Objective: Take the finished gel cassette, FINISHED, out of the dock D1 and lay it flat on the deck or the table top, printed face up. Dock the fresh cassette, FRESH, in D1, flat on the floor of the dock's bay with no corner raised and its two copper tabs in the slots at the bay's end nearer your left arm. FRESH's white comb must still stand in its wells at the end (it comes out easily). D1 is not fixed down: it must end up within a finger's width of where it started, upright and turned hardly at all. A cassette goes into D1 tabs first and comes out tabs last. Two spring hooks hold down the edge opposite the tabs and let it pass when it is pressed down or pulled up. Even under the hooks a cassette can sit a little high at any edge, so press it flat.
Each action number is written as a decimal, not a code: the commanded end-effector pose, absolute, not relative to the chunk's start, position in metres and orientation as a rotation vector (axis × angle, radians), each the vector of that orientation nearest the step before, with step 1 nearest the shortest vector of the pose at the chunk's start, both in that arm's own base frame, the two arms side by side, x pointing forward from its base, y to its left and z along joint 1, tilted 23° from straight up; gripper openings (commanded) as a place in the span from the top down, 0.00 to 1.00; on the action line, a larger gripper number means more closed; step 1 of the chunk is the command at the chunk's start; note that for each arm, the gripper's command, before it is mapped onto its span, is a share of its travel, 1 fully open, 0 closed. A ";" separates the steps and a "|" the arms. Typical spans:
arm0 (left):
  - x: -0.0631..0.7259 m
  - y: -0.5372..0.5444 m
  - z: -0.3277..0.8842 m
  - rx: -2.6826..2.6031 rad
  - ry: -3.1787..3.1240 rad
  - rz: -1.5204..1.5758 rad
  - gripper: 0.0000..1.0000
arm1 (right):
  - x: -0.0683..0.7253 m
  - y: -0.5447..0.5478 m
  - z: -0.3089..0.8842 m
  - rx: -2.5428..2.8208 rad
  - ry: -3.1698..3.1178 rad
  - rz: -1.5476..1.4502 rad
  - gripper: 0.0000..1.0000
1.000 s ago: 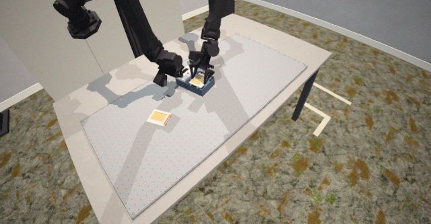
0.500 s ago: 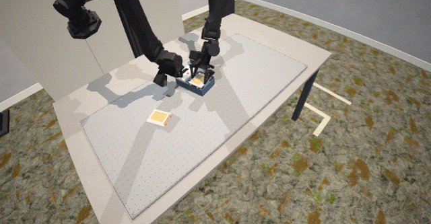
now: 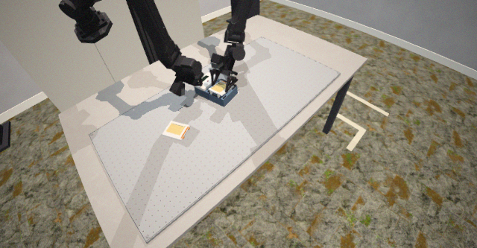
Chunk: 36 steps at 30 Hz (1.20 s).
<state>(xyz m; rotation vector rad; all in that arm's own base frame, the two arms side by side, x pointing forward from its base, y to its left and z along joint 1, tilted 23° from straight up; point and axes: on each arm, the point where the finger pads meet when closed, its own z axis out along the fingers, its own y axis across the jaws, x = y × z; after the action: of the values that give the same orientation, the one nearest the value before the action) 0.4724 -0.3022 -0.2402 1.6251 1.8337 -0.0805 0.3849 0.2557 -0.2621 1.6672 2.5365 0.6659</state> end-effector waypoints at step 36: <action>0.474 -0.303 -0.232 1.590 1.770 -0.118 1.00 | 0.378 0.209 -0.314 1.747 2.492 0.509 1.00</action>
<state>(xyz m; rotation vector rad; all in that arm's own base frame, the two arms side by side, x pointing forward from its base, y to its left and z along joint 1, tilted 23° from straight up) 0.4692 -0.3083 -0.2317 1.6042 1.7693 -0.1275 0.3849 0.2557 -0.2621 1.6669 2.5363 0.6668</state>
